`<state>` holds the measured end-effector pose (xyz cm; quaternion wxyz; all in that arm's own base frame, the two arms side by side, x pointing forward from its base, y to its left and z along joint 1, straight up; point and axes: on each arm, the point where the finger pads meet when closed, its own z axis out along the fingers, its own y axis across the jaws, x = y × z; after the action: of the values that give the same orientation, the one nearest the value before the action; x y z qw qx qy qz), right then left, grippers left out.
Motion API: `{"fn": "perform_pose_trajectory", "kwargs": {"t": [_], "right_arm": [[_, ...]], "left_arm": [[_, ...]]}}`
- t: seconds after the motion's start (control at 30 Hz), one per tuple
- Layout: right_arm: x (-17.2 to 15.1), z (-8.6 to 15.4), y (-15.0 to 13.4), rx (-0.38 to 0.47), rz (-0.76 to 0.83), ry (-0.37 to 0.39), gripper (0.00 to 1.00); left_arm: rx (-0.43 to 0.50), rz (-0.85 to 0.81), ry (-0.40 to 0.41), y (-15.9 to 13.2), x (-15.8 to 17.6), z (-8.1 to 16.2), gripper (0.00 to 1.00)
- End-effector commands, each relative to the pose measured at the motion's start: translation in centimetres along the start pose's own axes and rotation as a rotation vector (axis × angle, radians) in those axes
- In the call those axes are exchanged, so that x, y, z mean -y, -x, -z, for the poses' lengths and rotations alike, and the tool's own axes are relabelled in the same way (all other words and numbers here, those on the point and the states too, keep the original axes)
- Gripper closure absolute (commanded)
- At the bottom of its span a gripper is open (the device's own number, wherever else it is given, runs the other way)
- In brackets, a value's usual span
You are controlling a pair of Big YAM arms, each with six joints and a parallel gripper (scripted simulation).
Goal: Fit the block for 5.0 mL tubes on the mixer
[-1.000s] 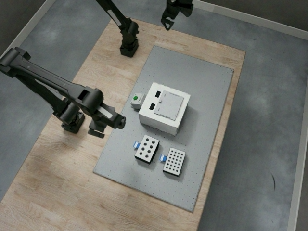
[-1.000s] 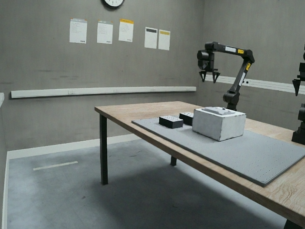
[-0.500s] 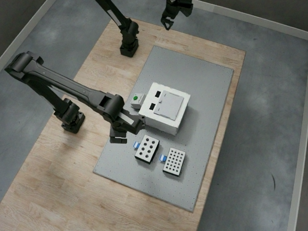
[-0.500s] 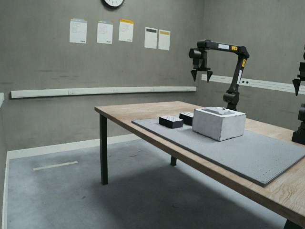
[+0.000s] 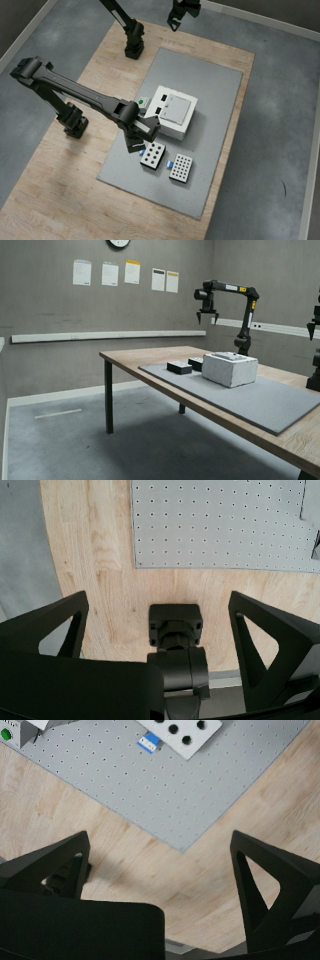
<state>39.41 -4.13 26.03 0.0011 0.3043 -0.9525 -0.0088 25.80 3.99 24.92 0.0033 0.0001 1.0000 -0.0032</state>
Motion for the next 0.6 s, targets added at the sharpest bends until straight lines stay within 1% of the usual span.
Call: {"fn": "perform_pose_trajectory", "kwargs": {"t": [0.0,0.07,0.27,0.43,0.53,0.57], "right_arm": [[1.7,2.0,3.3,0.049,0.11,-0.04,0.0],[2.5,2.1,4.4,0.054,0.162,-0.047,0.0],[1.4,2.3,2.8,0.04,0.296,-0.04,0.0],[3.6,2.2,5.9,0.033,0.401,-0.035,0.0],[3.5,2.0,5.9,0.028,0.403,-0.029,0.0],[3.8,1.9,6.4,0.027,0.424,-0.028,0.0]], "left_arm": [[0.077,-0.005,0.017,1.3,-0.2,2.8,0.0],[0.078,-0.005,0.017,1.3,-0.2,2.8,0.0],[0.079,-0.005,0.018,1.2,-0.2,2.8,0.0],[0.058,-0.006,0.014,1.5,-0.2,2.3,0.0],[0.054,-0.006,0.014,1.5,-0.3,2.2,0.0],[0.05,-0.006,0.013,1.6,-0.3,2.1,0.0]]}}
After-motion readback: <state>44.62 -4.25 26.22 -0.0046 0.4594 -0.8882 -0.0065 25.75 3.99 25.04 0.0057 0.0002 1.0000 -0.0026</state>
